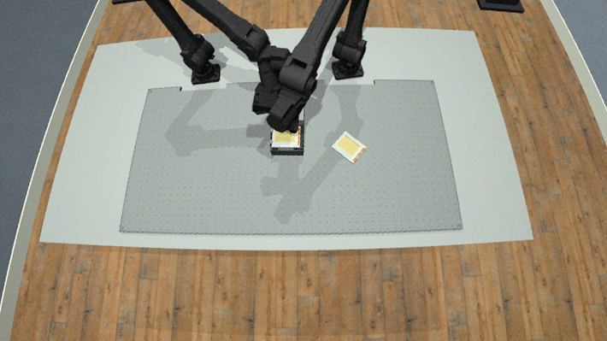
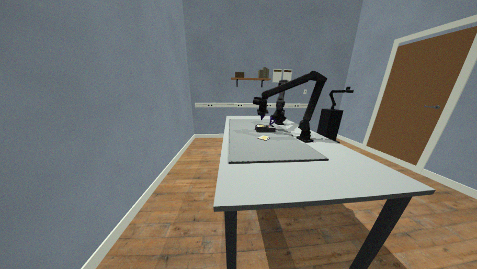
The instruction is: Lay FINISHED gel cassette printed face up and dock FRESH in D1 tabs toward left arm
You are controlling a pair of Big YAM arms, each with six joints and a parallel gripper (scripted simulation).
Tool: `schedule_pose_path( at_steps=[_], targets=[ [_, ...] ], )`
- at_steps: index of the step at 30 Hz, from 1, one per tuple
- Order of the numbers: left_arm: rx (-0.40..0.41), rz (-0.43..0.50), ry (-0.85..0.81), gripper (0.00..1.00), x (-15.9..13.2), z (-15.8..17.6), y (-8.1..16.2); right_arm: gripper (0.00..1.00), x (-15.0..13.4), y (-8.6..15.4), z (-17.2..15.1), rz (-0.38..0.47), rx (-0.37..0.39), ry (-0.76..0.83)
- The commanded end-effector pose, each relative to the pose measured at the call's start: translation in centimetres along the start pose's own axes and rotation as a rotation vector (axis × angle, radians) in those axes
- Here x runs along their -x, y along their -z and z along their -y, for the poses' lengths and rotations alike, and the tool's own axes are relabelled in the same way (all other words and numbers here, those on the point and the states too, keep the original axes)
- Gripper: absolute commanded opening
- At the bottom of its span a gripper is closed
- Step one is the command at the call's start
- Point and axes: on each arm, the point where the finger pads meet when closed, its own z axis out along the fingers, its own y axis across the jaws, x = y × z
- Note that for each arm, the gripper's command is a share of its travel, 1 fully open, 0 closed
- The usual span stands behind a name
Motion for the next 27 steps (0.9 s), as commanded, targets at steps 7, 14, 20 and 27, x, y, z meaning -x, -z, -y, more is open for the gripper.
schedule_pose_path(
  at_steps=[7, 14, 20, 27],
  targets=[
    [0.016, 0.014, -0.010, 0.00, 0.51, -0.40, 1.12, 0.00, 4.16, -3.78, -4.19, 0.095, 0.120, 0.069],
    [0.016, 0.014, -0.010, 0.00, 0.51, -0.40, 1.12, 0.00, 4.16, -3.78, -4.19, 0.095, 0.120, 0.069],
    [0.016, 0.014, -0.010, 0.00, 0.51, -0.40, 1.12, 0.00, 4.16, -3.78, -4.19, 0.095, 0.120, 0.069],
    [0.008, 0.005, -0.003, 0.98, 0.38, -0.30, 0.75, 0.00, 4.16, -3.78, -4.19, 0.095, 0.120, 0.069]
  ],
)
